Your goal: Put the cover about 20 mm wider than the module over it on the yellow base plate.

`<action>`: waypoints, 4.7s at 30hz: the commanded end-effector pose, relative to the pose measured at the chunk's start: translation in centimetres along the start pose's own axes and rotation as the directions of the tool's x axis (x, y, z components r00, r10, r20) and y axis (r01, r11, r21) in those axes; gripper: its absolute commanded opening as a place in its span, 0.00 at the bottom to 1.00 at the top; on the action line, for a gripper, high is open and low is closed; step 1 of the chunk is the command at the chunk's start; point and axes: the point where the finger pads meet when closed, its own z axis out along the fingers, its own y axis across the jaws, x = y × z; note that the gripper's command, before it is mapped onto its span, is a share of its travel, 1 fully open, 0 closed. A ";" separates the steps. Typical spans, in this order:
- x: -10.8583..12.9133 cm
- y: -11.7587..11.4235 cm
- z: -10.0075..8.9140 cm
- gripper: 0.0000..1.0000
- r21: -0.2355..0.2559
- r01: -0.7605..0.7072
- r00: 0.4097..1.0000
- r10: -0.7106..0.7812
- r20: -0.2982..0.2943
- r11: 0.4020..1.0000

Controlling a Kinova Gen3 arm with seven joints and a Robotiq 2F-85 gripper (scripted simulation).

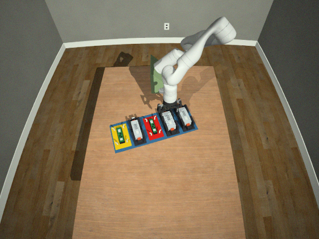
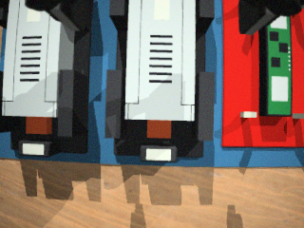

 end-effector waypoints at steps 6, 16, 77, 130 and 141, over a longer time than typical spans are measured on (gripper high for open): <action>0.0 0.0 0.7 1.00 0.001 0.000 1.000 0.000 0.001 1.000; 0.0 0.0 1.9 1.00 0.001 0.000 1.000 0.000 0.001 1.000; 0.0 0.0 6.6 1.00 0.001 0.000 1.000 0.000 0.001 1.000; 0.0 0.0 8.9 0.70 0.001 0.000 1.000 0.000 0.001 1.000; 0.0 0.0 8.9 0.70 0.001 0.000 1.000 0.000 0.001 1.000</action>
